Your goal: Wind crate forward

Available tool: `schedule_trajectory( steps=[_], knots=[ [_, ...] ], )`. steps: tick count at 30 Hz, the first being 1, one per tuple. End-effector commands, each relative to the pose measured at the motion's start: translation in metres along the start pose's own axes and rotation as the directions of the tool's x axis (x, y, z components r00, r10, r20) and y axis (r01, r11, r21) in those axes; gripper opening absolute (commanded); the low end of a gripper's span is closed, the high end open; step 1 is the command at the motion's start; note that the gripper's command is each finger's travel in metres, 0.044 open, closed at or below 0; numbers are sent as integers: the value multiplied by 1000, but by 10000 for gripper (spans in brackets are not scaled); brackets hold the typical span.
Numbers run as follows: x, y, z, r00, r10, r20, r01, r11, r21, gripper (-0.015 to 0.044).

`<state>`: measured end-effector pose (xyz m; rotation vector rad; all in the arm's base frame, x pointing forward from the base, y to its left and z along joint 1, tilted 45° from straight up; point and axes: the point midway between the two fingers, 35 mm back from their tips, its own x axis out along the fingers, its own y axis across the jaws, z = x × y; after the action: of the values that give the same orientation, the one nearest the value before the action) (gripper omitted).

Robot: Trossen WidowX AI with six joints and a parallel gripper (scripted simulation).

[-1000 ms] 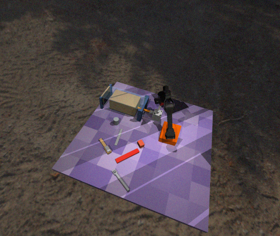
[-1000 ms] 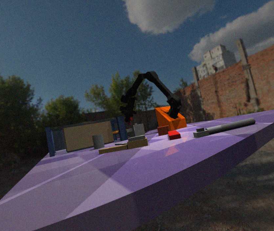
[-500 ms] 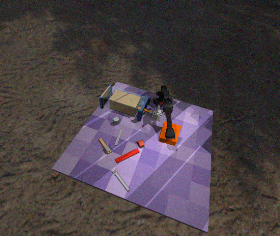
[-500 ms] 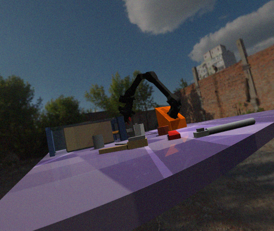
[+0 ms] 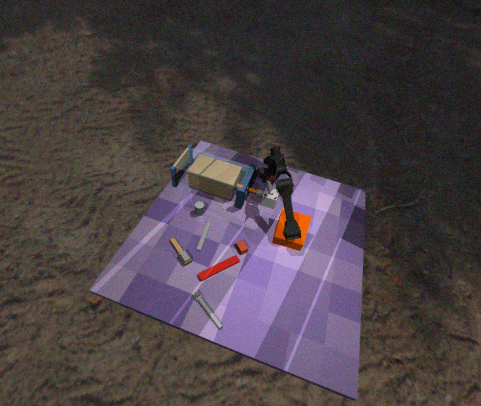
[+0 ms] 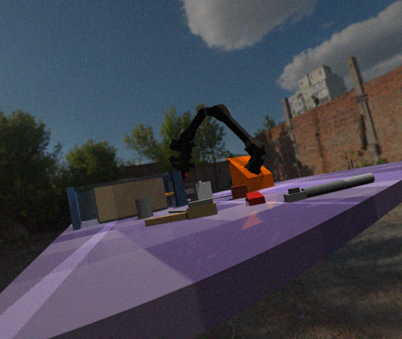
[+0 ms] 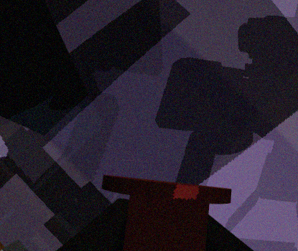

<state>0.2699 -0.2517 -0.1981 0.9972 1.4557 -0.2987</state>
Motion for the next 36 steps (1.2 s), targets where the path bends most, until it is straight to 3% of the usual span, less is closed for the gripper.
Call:
schedule_trajectory(
  steps=[1, 36],
  knots=[
    [2, 20, -1, 999, 33, -8, -33, 999, -6, 0],
    [-5, 72, -14, 999, 37, -11, -37, 999, -5, 0]
  ],
)
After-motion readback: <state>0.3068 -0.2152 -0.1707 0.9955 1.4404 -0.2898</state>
